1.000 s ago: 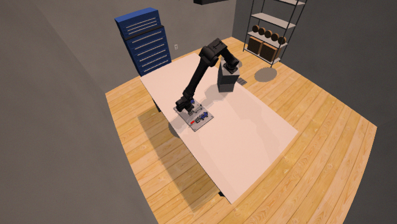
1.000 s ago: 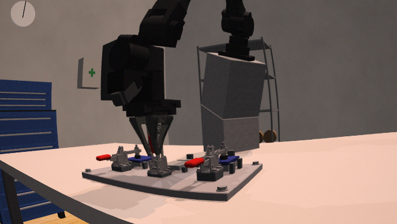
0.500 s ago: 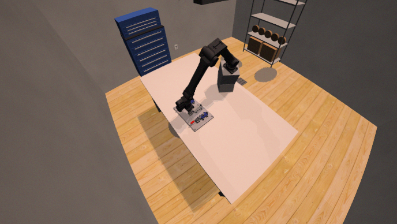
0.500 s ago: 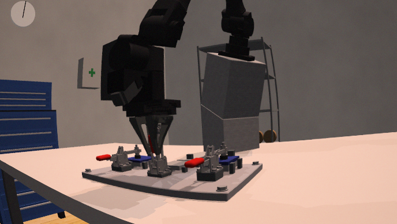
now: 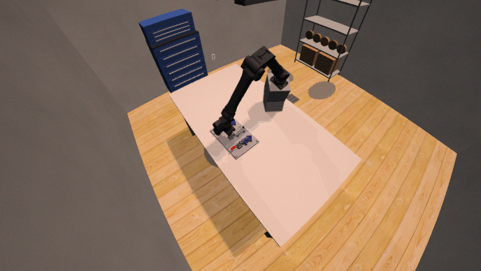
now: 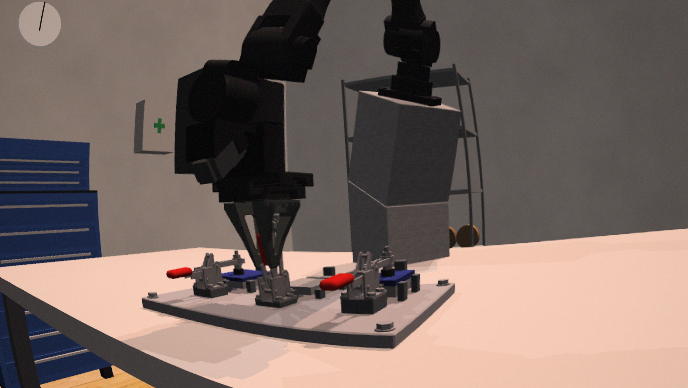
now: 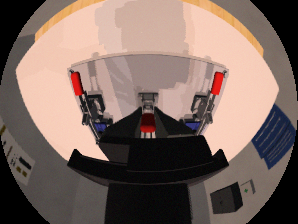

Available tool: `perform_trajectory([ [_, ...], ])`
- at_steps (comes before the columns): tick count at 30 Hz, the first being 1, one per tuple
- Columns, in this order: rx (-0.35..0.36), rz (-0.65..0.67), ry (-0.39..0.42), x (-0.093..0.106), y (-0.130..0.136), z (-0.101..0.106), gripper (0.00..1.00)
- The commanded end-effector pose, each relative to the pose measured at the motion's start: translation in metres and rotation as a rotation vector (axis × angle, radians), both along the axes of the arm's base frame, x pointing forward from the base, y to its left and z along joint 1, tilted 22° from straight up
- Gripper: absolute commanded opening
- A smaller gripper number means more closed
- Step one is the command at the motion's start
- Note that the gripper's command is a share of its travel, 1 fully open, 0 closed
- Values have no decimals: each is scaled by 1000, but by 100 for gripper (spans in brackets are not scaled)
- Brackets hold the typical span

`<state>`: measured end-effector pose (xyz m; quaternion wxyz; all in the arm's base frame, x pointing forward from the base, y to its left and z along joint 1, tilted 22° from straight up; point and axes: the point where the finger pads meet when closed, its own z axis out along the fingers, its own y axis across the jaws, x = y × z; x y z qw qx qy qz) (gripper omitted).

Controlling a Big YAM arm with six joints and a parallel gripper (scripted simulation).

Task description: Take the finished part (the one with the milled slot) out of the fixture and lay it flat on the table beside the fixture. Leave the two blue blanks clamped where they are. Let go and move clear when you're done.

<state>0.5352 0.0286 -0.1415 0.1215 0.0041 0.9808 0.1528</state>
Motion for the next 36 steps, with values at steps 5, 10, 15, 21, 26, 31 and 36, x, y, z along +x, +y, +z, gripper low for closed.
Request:
perform_trajectory([
  [5,23,-34,110,-54,-9,18,45],
  [10,17,-31,61,-34,-9,25,45],
  [15,18,-22,72,-37,-5,24,45],
  [21,16,-18,67,-34,-3,22,45],
  [26,15,-14,75,-34,-1,11,45],
  [31,13,-10,77,-33,1,5,45],
  [36,14,-14,60,-30,-2,23,45],
])
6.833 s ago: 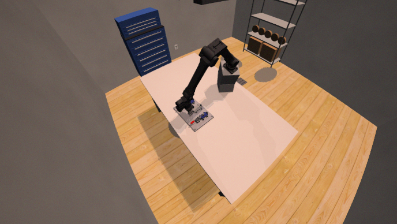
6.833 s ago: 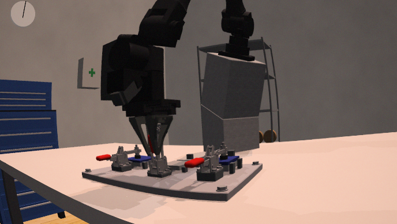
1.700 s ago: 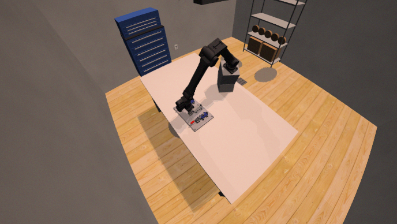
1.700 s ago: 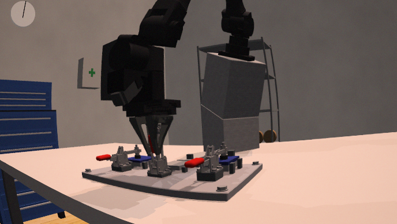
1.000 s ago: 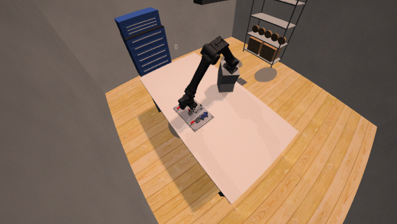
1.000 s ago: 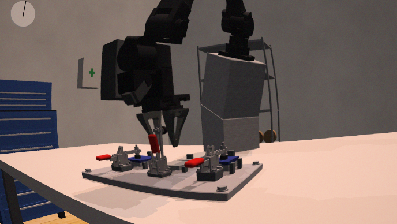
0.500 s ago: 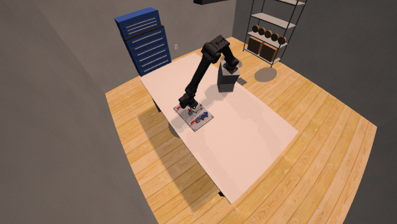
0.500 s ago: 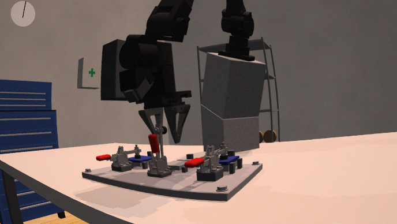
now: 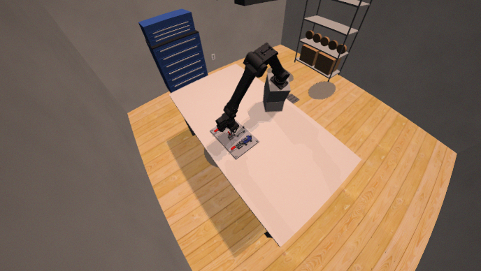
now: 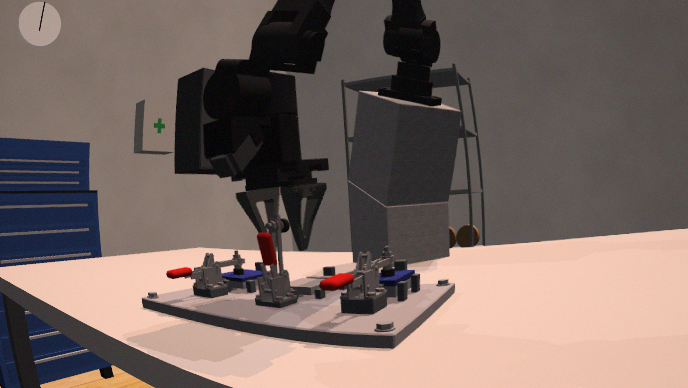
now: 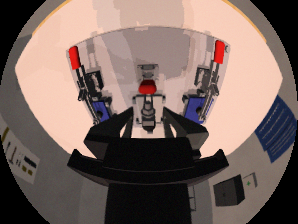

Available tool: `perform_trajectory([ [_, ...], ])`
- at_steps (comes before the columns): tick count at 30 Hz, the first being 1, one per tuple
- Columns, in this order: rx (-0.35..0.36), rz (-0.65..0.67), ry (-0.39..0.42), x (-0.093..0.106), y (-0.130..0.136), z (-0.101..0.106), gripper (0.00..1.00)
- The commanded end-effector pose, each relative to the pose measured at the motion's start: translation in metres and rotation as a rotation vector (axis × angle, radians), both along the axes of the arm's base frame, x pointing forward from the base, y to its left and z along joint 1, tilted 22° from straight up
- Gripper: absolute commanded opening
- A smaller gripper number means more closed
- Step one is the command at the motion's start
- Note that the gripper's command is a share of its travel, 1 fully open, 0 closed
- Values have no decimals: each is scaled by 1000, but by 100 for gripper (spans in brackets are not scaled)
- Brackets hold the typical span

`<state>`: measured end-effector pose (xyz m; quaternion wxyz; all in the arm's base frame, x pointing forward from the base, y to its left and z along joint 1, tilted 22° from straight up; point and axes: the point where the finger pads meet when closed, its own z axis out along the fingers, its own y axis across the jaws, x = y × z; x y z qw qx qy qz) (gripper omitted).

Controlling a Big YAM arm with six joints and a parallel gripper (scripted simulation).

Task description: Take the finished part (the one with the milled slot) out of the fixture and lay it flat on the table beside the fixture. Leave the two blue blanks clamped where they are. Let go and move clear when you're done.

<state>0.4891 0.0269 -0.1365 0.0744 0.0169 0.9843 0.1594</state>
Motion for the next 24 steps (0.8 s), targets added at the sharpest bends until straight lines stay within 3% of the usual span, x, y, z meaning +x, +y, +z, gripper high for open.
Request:
perform_trajectory([
  [1,-2,-5,-31,13,-2,18,45],
  [4,-2,-9,-16,2,-9,17,45],
  [24,0,-7,-26,-5,-21,57,45],
])
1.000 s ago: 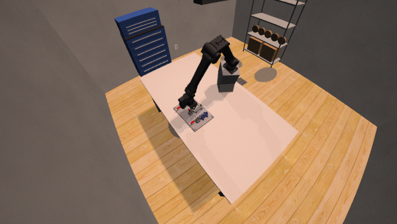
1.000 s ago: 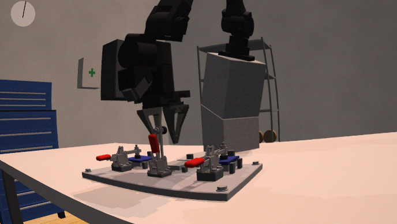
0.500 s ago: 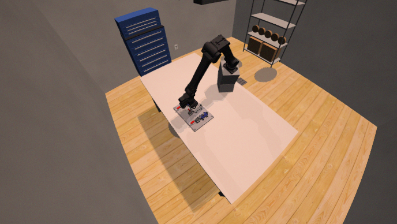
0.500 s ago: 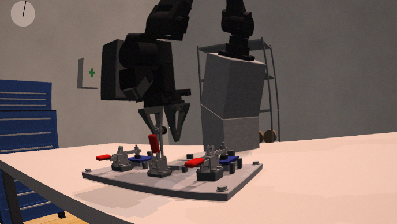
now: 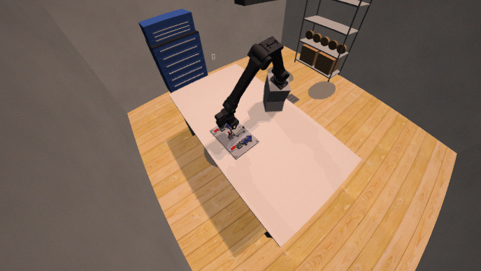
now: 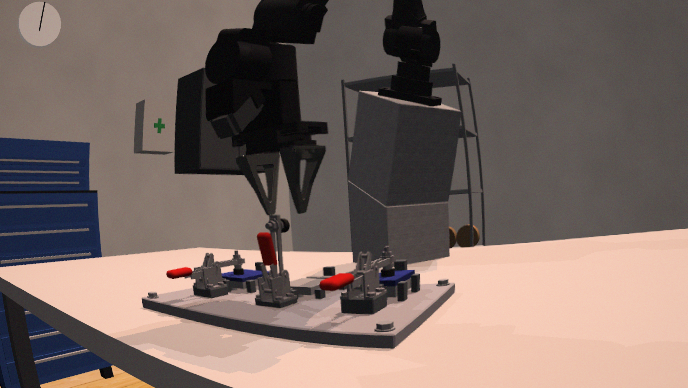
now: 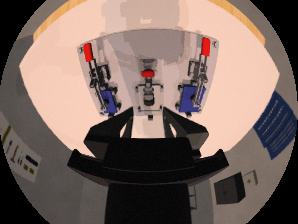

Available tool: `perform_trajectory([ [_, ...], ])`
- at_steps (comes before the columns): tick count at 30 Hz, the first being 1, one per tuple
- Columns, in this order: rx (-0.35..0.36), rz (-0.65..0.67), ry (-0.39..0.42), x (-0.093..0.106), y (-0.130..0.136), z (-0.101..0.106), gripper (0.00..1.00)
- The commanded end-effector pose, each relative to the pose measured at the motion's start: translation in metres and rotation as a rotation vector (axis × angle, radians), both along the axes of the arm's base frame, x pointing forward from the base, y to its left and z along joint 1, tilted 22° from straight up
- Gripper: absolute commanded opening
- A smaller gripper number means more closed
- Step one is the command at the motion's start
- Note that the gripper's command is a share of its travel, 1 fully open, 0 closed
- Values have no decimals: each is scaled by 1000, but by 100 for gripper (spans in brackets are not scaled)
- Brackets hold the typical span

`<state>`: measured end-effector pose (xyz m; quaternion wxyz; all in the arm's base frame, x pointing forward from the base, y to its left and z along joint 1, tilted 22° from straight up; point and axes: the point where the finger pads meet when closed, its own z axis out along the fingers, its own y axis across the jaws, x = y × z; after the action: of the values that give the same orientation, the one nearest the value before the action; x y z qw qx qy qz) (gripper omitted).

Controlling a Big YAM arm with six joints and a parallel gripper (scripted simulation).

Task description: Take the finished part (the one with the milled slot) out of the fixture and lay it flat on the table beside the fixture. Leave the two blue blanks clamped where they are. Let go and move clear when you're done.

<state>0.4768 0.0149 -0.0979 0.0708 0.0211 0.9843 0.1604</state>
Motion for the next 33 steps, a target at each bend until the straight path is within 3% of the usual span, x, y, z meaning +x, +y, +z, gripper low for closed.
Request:
perform_trajectory([
  [1,-3,3,-33,6,-8,18,45],
  [8,-4,6,-39,7,-6,19,45],
  [9,-10,10,-88,28,-7,27,45],
  [14,-10,13,-74,27,-5,19,45],
  [15,-10,17,-64,26,-4,9,45],
  [19,-10,17,-67,27,-4,14,45],
  [24,-11,20,-66,28,-3,7,45],
  [25,-12,20,-77,28,-3,22,45],
  [27,-14,27,-82,34,0,9,45],
  [33,-14,29,-81,35,1,7,45],
])
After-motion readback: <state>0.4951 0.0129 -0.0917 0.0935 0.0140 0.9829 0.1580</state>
